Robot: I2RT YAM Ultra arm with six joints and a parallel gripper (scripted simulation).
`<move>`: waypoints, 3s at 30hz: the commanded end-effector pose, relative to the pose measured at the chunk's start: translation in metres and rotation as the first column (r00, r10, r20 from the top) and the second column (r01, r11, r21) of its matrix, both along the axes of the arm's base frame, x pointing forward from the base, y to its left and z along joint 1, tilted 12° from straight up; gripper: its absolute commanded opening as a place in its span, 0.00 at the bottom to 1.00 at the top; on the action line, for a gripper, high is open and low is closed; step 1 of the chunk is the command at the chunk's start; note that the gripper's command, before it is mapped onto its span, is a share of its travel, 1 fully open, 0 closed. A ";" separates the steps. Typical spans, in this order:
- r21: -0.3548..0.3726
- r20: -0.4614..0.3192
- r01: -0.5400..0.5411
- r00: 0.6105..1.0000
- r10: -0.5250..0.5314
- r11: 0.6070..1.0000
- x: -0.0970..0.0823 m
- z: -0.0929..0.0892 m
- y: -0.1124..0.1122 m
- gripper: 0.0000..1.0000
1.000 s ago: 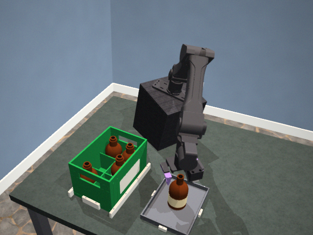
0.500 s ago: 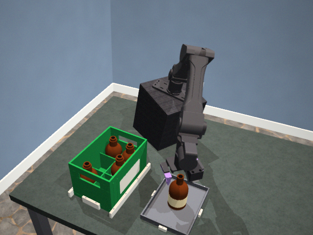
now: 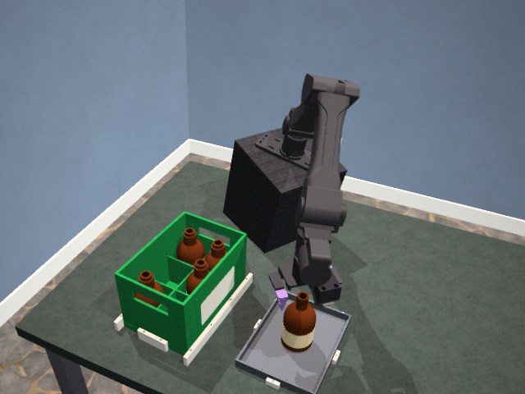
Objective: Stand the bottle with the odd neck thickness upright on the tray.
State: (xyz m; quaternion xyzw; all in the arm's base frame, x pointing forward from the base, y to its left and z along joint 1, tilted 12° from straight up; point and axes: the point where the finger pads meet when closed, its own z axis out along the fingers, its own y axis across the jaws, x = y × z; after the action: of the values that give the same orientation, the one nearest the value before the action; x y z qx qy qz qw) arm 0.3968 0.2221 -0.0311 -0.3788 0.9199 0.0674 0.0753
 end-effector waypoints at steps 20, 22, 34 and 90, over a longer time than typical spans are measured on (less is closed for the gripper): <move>0.025 0.052 0.008 0.999 -0.009 1.000 0.012 0.037 -0.002 1.00; 0.025 0.053 0.006 0.999 -0.007 1.000 0.011 0.040 -0.002 1.00; 0.027 0.052 0.002 0.999 -0.004 1.000 0.007 0.064 -0.006 1.00; 0.026 0.042 0.002 0.999 -0.003 1.000 0.000 0.096 -0.013 0.00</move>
State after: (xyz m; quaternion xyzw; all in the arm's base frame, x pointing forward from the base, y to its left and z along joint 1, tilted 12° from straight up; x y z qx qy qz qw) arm 0.3876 0.2073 0.0449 -0.3780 0.9202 0.0660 0.0774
